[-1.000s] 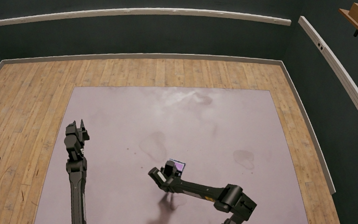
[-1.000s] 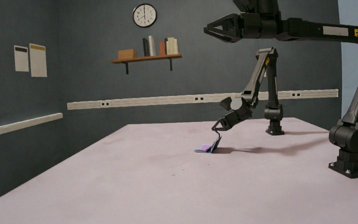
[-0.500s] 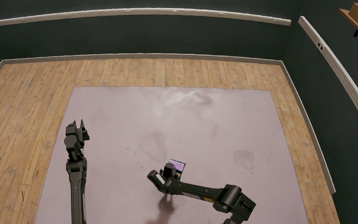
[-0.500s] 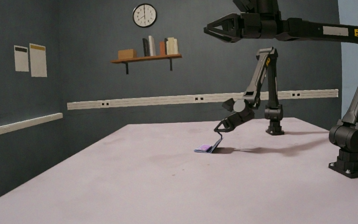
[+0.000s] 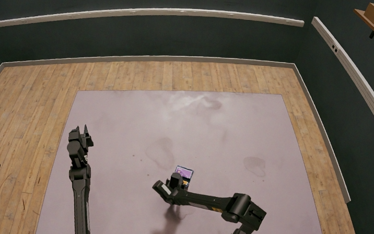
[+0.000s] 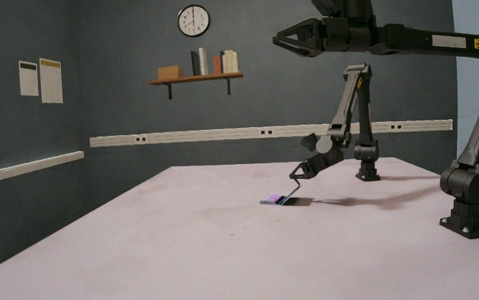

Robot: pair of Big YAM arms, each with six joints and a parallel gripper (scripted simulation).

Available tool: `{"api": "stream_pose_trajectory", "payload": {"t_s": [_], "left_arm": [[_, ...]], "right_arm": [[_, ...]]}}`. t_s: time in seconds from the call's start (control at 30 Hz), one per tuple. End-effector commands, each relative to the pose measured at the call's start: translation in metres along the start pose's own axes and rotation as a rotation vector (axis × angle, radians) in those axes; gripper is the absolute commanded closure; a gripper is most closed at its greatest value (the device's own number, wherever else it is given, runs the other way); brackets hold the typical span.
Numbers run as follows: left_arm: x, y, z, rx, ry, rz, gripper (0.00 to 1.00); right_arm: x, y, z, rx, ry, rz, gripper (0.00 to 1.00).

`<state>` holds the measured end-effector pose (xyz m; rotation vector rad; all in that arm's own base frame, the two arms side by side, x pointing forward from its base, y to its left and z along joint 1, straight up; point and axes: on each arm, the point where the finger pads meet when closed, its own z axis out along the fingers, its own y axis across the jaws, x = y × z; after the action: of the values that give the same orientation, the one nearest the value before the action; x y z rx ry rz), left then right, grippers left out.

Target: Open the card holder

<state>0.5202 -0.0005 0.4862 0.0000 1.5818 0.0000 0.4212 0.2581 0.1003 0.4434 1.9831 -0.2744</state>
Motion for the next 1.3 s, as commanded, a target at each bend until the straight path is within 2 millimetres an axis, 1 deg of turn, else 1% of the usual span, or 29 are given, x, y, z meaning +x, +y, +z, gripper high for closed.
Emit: {"api": "stream_pose_trajectory", "payload": {"t_s": [0.0,0.1,0.17,0.23,0.3,0.33,0.37,0.4,0.5,0.53,0.57,0.67,0.73,0.83,0.9,0.97,1.07,1.1,1.13,1.2,1.27], "left_arm": [[-0.022,0.0,-0.001,0.0,-0.039,0.0,0.64],[-0.022,0.0,-0.001,0.0,-0.039,0.0,0.64],[-0.022,0.0,-0.001,0.0,-0.039,0.0,0.64],[-0.022,0.0,-0.001,0.0,-0.039,0.0,0.64],[-0.022,0.0,-0.001,0.0,-0.039,0.0,0.64],[-0.022,0.0,-0.001,0.0,-0.039,0.0,0.64],[-0.022,0.0,-0.001,0.0,-0.039,0.0,0.64],[-0.022,0.0,-0.001,0.0,-0.039,0.0,0.64],[-0.022,0.0,-0.001,0.0,-0.039,0.0,0.64],[-0.022,0.0,-0.001,0.0,-0.039,0.0,0.64],[-0.022,0.0,-0.001,0.0,-0.039,0.0,0.64],[-0.022,0.0,-0.001,0.0,-0.039,0.0,0.64],[-0.022,0.0,-0.001,0.0,-0.039,0.0,0.64],[-0.022,0.0,-0.001,0.0,-0.039,0.0,0.64],[-0.022,0.0,-0.001,0.0,-0.039,0.0,0.64],[-0.022,0.0,-0.001,0.0,-0.039,0.0,0.64],[-0.022,0.0,-0.001,0.0,-0.039,0.0,0.64],[-0.022,0.0,-0.001,0.0,-0.039,0.0,0.64],[-0.022,0.0,-0.001,0.0,-0.039,0.0,0.64],[-0.022,0.0,-0.001,0.0,-0.039,0.0,0.64],[-0.022,0.0,-0.001,0.0,-0.039,0.0,0.64]], "right_arm": [[0.008,0.0,-0.003,0.005,0.002,-0.006,0.79],[0.007,0.005,-0.005,-0.002,-0.002,0.006,0.79],[0.014,0.0,-0.005,0.004,0.002,-0.007,0.79],[0.008,0.008,-0.007,-0.004,-0.003,0.01,0.79],[0.008,0.004,-0.01,-0.005,-0.004,0.013,0.79],[0.013,0.002,-0.008,0.0,-0.001,0.004,0.79],[0.013,0.006,-0.008,-0.002,-0.003,0.007,0.79],[0.015,0.004,-0.008,0.0,-0.002,0.004,0.79],[0.015,0.003,-0.008,0.002,-0.002,-0.002,0.79],[0.011,0.007,-0.011,-0.009,-0.006,0.022,0.79],[0.022,-0.001,-0.009,0.005,0.001,-0.007,0.79],[0.019,0.007,-0.011,-0.004,-0.003,0.009,0.79],[0.025,0.002,-0.011,0.001,-0.001,-0.001,0.79],[0.025,0.005,-0.013,-0.002,-0.002,0.005,0.79],[0.028,0.002,-0.014,0.0,-0.002,0.003,0.79],[0.028,0.005,-0.014,-0.002,-0.003,0.006,0.79],[0.029,0.005,-0.014,-0.001,-0.003,-0.001,0.79],[0.025,0.007,-0.015,-0.006,-0.006,0.022,0.79],[0.036,-0.001,-0.014,0.005,0.0,-0.007,0.79],[0.034,0.005,-0.016,-0.001,-0.002,0.004,0.79],[0.039,0.001,-0.016,0.002,-0.001,-0.004,0.79]]}}
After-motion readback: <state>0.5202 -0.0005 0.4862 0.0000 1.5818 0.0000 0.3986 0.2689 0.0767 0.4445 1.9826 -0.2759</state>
